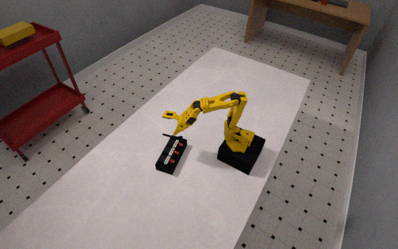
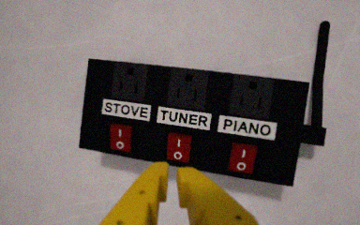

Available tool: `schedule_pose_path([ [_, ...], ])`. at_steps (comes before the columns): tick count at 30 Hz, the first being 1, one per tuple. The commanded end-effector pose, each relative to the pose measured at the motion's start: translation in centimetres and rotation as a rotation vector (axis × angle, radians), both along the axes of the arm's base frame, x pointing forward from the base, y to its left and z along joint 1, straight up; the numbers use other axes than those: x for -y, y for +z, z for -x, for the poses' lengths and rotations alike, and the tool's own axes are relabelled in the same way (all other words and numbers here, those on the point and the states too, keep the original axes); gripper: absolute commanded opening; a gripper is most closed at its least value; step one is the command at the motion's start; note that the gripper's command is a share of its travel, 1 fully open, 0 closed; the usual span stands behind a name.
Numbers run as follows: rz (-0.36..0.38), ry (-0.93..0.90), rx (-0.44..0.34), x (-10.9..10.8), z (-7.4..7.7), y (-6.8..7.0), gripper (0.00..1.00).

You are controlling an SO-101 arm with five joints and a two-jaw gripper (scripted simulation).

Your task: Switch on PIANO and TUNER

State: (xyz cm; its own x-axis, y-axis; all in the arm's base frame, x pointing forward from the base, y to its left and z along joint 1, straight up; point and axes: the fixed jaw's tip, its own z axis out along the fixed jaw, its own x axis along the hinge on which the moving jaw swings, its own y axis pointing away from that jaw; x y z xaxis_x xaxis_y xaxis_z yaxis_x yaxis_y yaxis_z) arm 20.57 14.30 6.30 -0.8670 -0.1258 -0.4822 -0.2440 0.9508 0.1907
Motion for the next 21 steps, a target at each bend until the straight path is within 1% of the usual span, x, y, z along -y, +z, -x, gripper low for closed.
schedule_pose_path([
  [1,0.013,0.004,-0.028,-0.01,0.47,-0.76,0.00],
  [21,0.018,0.014,-0.026,-0.01,0.50,-0.78,0.00],
])
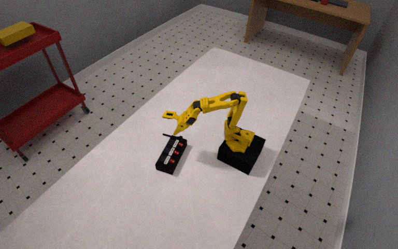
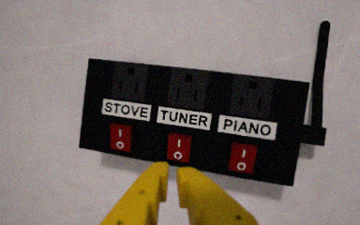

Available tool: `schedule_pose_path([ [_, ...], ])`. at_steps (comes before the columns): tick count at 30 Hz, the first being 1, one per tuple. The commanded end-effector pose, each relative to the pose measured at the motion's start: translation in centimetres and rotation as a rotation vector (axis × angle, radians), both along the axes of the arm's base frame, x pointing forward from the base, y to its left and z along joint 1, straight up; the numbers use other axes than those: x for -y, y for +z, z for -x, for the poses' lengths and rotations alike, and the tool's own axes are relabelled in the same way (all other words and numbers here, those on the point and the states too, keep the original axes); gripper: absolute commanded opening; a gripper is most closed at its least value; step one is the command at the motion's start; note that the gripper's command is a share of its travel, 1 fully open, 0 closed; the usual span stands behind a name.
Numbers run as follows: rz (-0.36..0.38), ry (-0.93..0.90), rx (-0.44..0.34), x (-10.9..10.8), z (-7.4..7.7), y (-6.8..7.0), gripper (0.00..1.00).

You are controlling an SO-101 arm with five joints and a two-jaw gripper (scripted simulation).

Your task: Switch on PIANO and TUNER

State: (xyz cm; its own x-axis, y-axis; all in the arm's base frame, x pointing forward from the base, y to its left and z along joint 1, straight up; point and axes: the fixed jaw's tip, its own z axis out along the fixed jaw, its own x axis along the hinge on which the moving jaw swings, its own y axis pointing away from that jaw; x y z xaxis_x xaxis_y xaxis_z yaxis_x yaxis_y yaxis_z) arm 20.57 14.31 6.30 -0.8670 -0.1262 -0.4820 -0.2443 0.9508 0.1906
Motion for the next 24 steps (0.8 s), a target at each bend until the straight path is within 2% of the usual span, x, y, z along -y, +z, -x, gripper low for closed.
schedule_pose_path([
  [1,0.019,0.016,-0.025,-0.01,0.50,-0.78,0.00],
  [24,0.089,0.154,0.002,-0.07,0.87,-1.08,0.00],
])
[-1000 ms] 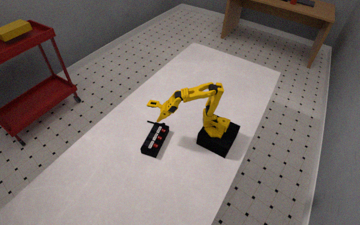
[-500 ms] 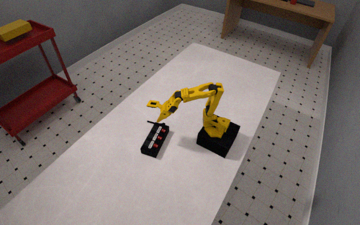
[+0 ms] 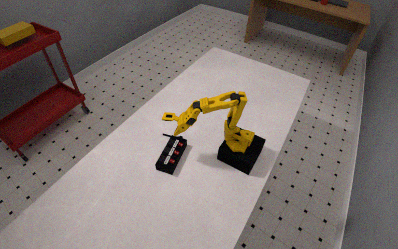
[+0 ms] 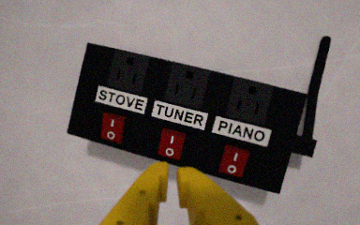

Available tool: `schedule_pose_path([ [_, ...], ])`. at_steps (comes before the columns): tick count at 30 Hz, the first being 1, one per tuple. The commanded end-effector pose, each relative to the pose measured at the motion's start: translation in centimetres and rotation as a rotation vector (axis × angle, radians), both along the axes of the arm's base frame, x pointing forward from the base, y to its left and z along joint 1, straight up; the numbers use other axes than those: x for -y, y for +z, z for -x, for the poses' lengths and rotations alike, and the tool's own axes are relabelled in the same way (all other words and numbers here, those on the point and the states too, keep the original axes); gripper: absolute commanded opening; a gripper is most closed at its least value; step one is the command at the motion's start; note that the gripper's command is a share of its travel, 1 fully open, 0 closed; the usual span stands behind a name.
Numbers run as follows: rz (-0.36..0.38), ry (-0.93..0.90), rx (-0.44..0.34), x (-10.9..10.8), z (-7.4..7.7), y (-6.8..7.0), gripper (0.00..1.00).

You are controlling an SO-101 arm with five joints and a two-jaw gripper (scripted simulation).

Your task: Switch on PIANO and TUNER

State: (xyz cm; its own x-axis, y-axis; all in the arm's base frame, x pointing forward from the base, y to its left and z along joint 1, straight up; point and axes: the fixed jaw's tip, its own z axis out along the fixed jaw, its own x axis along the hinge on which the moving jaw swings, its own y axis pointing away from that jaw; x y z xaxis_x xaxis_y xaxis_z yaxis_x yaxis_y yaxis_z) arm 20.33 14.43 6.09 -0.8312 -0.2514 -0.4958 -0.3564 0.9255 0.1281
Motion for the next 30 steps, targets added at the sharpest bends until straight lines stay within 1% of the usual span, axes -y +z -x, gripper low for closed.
schedule_pose_path([
  [1,0.041,0.051,-0.023,0.0,0.7,-0.9,0.00],
  [13,0.143,0.261,0.018,0.0,1.2,-1.3,0.00],
  [15,0.143,0.261,0.018,0.0,1.2,-1.3,0.00],
  [22,0.221,0.430,0.051,0.0,1.6,-1.7,0.00],
  [30,0.323,0.664,0.096,0.0,2.2,-2.1,0.00],
])
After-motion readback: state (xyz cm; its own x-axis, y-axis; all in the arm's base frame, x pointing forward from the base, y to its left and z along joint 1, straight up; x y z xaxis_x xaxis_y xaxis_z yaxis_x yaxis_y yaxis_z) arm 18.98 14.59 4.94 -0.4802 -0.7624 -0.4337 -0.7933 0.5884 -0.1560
